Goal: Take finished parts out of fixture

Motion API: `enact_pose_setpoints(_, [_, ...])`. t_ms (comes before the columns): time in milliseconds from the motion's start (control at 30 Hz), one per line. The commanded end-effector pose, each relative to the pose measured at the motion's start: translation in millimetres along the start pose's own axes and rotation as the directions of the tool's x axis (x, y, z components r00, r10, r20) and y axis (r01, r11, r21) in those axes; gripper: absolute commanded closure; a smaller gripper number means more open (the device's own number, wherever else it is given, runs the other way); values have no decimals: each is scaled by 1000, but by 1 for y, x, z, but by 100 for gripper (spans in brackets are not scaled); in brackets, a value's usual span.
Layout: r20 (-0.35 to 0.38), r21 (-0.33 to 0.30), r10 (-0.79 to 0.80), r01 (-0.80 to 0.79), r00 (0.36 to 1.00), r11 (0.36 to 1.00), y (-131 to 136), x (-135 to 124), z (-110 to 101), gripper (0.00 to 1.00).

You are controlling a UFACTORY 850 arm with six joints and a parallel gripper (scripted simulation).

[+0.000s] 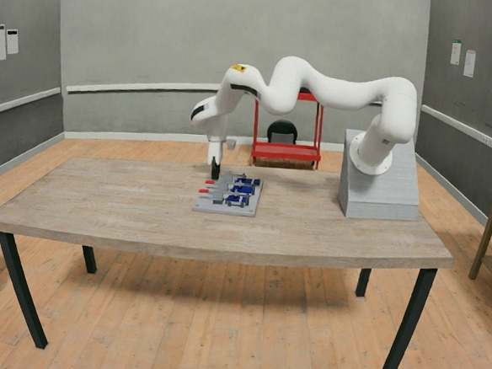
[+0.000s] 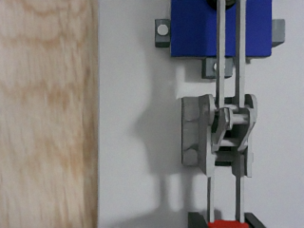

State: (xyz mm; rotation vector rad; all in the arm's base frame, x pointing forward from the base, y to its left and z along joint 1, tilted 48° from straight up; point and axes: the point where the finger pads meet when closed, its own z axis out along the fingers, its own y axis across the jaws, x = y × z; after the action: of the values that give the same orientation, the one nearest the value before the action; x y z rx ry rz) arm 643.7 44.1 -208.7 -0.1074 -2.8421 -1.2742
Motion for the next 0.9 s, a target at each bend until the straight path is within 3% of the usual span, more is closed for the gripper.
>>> enact_pose_setpoints(0, [2, 1, -1, 1, 1000, 1000, 0, -1, -2, 100])
enact_pose_setpoints(867, [2, 1, -1, 1, 1000, 1000, 0, 5, -14, 100])
